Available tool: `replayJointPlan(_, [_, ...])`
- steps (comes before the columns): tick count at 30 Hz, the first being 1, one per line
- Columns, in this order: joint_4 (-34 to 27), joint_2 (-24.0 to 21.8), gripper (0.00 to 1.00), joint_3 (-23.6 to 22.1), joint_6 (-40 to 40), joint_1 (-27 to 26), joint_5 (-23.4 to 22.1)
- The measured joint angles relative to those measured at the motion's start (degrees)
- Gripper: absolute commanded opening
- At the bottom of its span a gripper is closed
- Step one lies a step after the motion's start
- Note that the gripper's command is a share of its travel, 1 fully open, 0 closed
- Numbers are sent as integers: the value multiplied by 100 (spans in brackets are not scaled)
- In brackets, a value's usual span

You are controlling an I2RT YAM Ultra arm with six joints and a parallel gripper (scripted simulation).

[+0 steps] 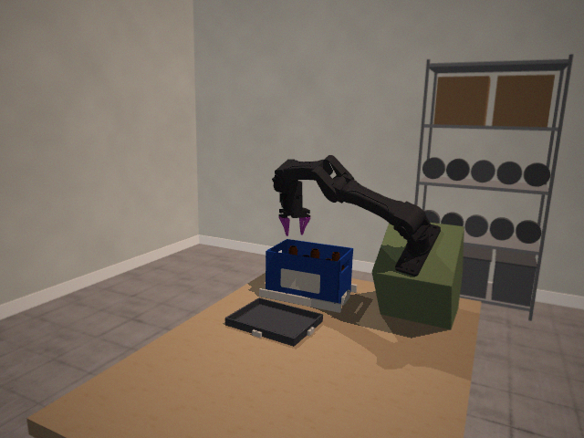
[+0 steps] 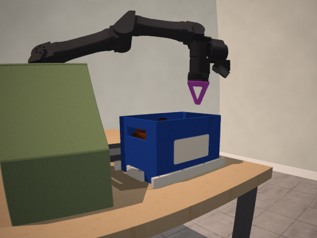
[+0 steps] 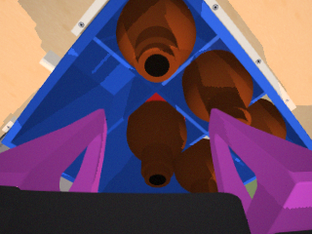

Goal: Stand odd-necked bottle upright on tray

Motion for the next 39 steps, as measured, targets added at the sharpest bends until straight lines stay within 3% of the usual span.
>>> replayJointPlan(24, [87, -24, 61, -4, 9, 0, 0])
replayJointPlan(39, [378, -24, 61, -380, 94, 66, -20])
